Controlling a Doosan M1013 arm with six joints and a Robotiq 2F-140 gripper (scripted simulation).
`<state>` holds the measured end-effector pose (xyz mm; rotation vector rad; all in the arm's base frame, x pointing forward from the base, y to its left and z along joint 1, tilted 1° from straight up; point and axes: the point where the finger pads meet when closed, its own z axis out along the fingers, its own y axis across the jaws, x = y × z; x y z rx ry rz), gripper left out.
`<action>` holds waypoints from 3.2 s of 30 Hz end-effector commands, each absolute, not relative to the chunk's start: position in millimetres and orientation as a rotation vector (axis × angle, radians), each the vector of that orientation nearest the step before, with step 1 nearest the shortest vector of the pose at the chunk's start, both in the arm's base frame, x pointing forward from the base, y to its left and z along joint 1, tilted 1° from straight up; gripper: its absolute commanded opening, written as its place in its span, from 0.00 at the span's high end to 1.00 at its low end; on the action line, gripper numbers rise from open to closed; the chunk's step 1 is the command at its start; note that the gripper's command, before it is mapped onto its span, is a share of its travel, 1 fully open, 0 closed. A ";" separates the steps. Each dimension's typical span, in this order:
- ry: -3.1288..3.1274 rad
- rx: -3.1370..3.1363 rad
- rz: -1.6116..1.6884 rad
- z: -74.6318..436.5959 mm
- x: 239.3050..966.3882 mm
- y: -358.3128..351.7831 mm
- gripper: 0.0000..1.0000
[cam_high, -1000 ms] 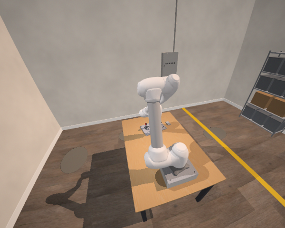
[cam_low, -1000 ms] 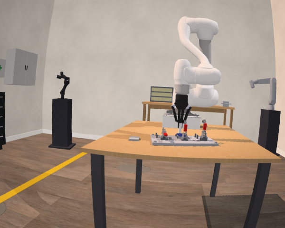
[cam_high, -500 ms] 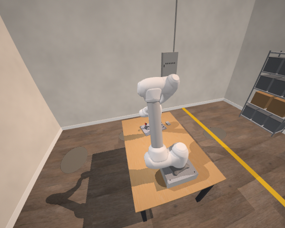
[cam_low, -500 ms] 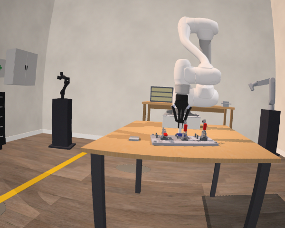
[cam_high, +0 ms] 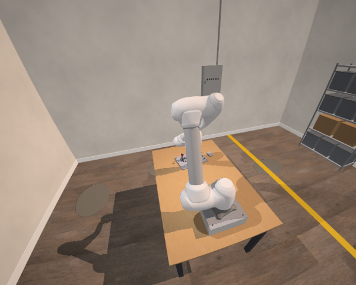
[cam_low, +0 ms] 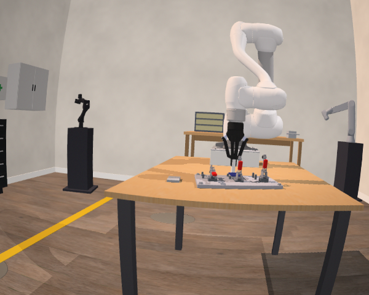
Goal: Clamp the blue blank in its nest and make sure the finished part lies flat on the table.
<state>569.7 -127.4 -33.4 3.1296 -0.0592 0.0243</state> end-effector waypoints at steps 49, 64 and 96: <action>-0.059 3.130 0.025 -33.1 580.8 -127.8 1.00; -0.059 3.130 0.025 -33.1 580.1 -127.8 1.00; -0.059 3.130 0.025 6.6 560.6 -126.6 1.00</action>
